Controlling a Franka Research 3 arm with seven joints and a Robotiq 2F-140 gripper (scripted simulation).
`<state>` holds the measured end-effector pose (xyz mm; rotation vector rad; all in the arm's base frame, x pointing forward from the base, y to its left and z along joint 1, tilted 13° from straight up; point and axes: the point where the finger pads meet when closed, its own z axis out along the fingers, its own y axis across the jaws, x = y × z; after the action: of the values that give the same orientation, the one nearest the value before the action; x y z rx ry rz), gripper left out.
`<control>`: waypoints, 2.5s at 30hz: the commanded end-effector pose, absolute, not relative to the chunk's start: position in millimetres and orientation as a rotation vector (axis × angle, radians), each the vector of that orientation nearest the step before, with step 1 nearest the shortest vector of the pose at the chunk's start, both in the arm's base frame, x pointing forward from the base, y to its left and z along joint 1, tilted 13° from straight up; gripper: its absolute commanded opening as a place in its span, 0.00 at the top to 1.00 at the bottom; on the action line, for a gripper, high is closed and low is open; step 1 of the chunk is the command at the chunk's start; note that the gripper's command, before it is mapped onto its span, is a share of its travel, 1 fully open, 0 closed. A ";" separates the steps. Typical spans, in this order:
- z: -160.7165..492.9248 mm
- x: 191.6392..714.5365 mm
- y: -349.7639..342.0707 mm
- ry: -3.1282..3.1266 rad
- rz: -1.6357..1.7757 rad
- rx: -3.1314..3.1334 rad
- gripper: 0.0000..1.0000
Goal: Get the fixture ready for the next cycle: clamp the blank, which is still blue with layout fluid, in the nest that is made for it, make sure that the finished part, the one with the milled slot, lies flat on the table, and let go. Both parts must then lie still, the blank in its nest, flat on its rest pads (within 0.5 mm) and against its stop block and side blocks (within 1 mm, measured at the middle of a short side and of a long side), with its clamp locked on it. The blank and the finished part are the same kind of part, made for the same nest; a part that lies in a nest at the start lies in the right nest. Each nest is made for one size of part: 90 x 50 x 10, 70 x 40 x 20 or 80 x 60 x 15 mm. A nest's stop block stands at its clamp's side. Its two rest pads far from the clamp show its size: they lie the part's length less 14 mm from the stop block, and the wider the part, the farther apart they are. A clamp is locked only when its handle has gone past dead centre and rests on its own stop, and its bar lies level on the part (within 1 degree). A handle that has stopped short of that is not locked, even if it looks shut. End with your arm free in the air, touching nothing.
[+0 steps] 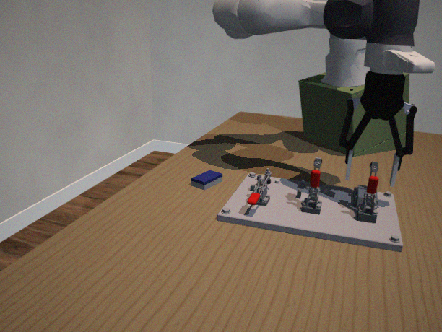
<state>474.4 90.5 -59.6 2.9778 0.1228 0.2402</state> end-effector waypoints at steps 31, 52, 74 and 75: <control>-94.6 480.7 87.3 0.129 0.243 2.980 0.42; -94.6 480.7 87.3 0.129 0.243 2.980 1.00; -94.6 480.7 87.3 0.129 0.243 2.980 1.00; -94.6 480.7 87.3 0.129 0.243 2.980 1.00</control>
<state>480.4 86.2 -93.9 2.9795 0.1206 0.2417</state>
